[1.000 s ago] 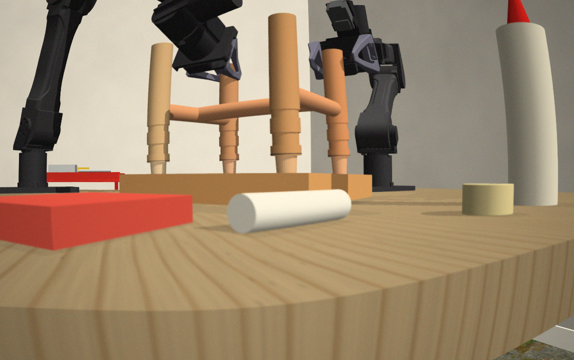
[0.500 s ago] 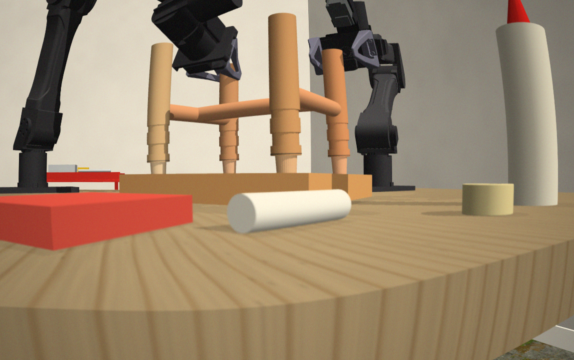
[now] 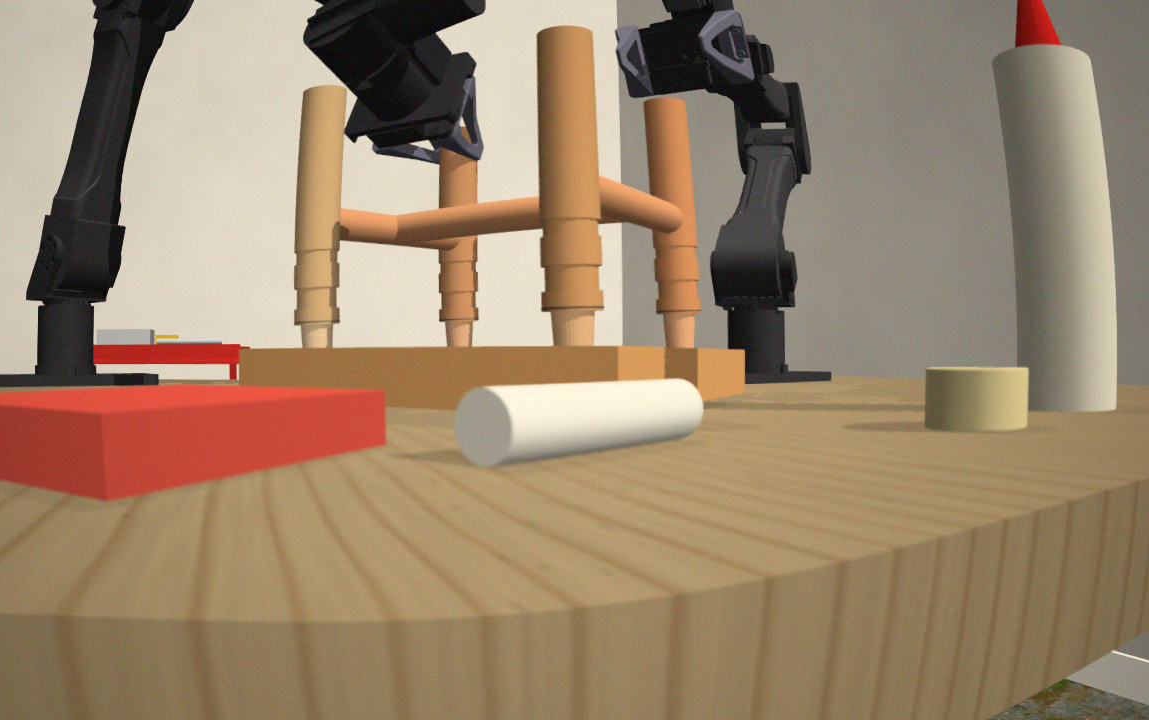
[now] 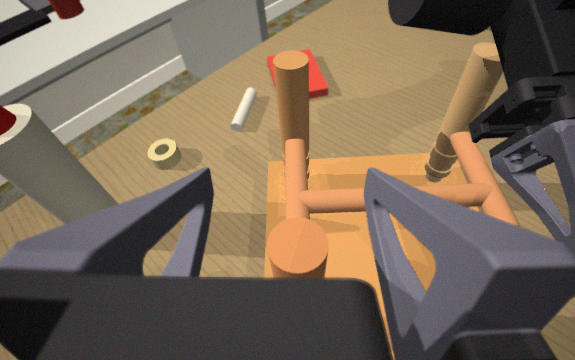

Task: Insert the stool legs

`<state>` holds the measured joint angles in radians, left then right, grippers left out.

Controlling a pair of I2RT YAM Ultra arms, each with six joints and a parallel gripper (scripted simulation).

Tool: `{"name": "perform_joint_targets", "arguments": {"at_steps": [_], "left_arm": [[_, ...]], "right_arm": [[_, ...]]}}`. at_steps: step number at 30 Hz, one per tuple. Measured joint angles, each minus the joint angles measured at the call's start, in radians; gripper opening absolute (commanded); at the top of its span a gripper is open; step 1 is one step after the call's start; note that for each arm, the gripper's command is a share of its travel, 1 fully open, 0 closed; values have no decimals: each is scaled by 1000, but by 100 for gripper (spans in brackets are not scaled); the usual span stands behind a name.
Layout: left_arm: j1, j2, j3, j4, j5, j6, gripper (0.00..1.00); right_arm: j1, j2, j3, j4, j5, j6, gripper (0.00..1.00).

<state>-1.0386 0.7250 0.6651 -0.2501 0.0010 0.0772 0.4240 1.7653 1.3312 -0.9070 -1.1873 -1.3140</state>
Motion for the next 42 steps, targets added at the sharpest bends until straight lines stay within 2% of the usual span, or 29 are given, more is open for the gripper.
{"name": "perform_joint_targets", "arguments": {"at_steps": [10, 11, 42], "left_arm": [[0, 0, -12, -11, 0, 0, 69], [0, 0, -11, -11, 0, 0, 69], [0, 0, -11, -11, 0, 0, 69]], "right_arm": [[0, 0, 0, 0, 0, 0, 28], [0, 0, 0, 0, 0, 0, 69], [0, -3, 24, -8, -5, 7, 69]]}}
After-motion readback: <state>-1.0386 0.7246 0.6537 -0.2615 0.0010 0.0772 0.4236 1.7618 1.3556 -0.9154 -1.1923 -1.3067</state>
